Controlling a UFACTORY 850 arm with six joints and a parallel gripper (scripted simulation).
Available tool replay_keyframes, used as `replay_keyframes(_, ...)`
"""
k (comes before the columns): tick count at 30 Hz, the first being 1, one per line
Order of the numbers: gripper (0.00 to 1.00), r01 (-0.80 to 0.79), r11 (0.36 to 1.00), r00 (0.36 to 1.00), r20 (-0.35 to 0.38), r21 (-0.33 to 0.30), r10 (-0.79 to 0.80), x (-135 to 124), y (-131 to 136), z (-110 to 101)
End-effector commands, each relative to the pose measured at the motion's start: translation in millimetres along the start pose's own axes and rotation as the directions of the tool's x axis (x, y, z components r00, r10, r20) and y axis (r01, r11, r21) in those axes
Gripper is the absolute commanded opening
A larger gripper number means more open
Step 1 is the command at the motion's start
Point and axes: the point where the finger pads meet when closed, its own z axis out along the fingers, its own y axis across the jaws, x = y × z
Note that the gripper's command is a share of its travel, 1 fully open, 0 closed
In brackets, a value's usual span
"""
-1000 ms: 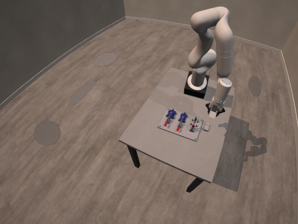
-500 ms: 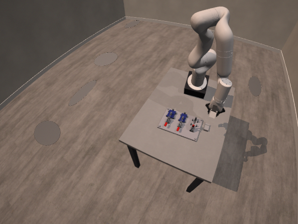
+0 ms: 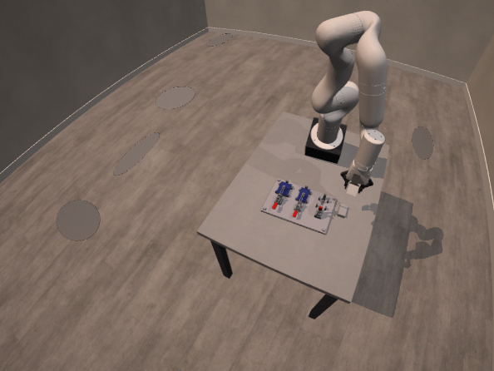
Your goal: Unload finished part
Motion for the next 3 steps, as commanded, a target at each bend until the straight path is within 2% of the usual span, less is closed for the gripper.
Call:
replay_keyframes(1, 0.69, 0.0, 1.0, 1.0, -0.001, 0.001, 0.0, 0.5, -0.4, -0.3)
replay_keyframes(3, 0.69, 0.0, 1.0, 1.0, -0.001, 0.001, 0.0, 0.5, -0.4, -0.3)
